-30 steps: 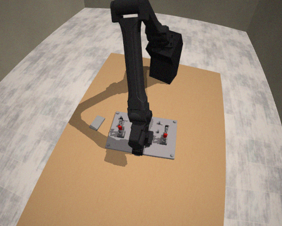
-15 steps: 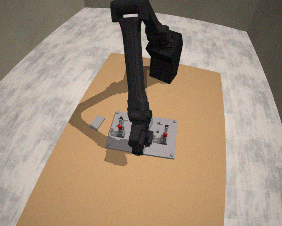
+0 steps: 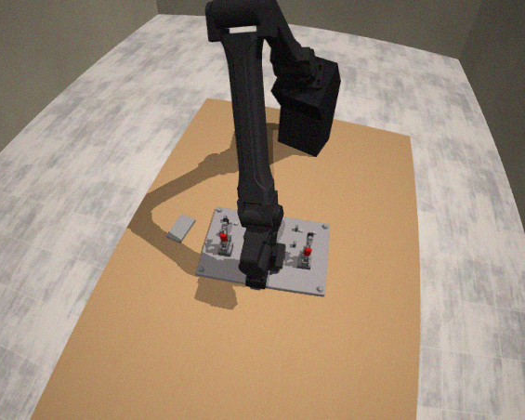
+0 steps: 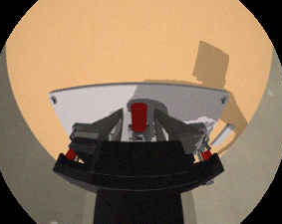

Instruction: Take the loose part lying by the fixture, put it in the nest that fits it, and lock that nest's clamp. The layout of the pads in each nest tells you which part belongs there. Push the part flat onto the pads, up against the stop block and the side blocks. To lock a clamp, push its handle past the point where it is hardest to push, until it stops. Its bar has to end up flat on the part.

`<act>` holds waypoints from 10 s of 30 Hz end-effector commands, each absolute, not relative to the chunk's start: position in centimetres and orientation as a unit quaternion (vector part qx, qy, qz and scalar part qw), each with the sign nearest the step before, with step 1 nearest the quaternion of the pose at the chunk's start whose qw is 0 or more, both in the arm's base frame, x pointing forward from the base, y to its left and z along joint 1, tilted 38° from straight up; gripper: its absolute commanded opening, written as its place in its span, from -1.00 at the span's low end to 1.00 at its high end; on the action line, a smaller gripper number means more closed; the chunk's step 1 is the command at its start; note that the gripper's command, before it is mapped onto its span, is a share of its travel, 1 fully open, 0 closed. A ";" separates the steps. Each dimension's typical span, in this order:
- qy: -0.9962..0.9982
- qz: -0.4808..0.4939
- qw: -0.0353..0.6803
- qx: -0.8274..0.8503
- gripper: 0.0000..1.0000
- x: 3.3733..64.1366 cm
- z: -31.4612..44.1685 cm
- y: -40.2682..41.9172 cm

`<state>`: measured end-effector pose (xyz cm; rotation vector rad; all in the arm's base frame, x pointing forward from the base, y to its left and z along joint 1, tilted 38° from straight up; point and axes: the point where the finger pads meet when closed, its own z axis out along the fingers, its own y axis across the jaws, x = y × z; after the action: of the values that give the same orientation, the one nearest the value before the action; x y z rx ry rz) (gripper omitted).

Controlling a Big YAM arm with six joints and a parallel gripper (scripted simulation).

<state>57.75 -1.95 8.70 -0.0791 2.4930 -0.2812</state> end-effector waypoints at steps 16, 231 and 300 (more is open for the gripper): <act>0.944 -0.108 0.310 -0.032 -0.11 58.5 9.1 -2.3; 0.942 -0.109 0.317 -0.024 -1.00 52.1 9.8 -2.6; 0.943 -0.110 0.313 -0.028 -1.00 50.9 9.0 -2.8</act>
<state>52.67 -1.89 9.10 -0.0789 2.4689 -0.2751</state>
